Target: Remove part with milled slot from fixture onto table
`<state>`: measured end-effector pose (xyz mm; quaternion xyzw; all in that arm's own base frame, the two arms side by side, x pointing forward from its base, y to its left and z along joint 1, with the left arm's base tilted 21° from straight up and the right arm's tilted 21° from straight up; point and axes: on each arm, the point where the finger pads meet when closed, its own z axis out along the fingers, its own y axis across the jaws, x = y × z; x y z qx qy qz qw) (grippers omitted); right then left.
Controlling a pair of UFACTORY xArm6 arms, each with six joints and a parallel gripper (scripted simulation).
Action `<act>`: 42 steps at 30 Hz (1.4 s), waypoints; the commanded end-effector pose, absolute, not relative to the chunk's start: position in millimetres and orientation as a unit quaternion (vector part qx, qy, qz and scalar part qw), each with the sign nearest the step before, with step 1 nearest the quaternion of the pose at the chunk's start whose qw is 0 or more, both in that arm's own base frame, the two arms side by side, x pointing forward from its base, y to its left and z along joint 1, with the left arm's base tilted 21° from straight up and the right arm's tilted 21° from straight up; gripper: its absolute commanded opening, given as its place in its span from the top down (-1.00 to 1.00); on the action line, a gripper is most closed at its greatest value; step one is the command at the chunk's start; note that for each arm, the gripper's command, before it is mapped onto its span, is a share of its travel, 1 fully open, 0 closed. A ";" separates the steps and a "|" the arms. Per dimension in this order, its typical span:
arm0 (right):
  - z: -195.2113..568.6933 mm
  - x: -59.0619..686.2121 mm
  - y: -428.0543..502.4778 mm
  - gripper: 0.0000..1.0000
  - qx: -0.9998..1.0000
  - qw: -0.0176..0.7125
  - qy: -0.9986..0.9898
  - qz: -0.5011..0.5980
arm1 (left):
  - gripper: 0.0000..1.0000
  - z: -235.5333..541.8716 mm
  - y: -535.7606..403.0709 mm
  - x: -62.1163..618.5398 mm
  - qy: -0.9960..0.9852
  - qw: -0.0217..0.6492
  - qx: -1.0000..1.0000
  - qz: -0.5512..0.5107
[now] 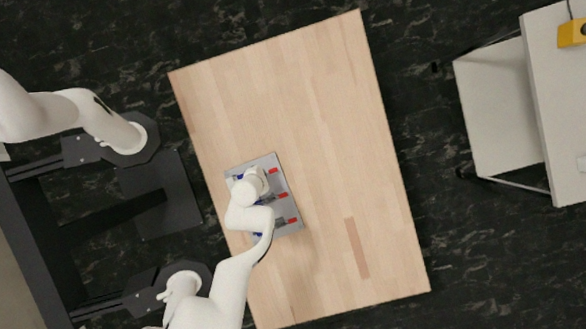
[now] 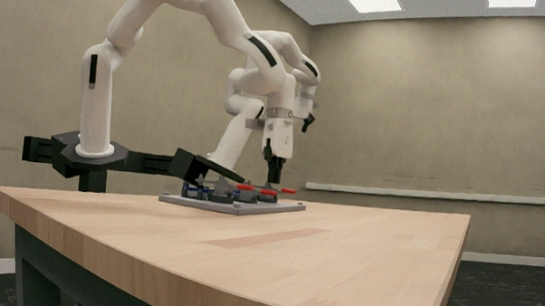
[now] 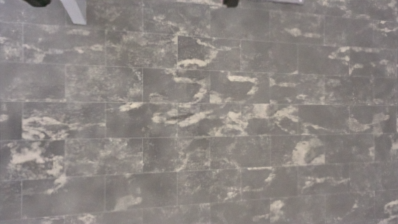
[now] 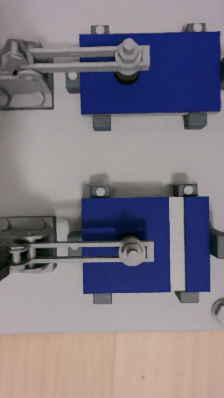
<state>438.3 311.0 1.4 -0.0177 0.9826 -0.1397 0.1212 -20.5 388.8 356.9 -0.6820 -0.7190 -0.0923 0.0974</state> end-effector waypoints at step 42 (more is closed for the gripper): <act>1.0 437.0 311.3 0.03 -0.018 0.120 0.983 -0.140 | -1.00 358.4 389.2 -20.7 -0.719 0.099 -0.682 -0.094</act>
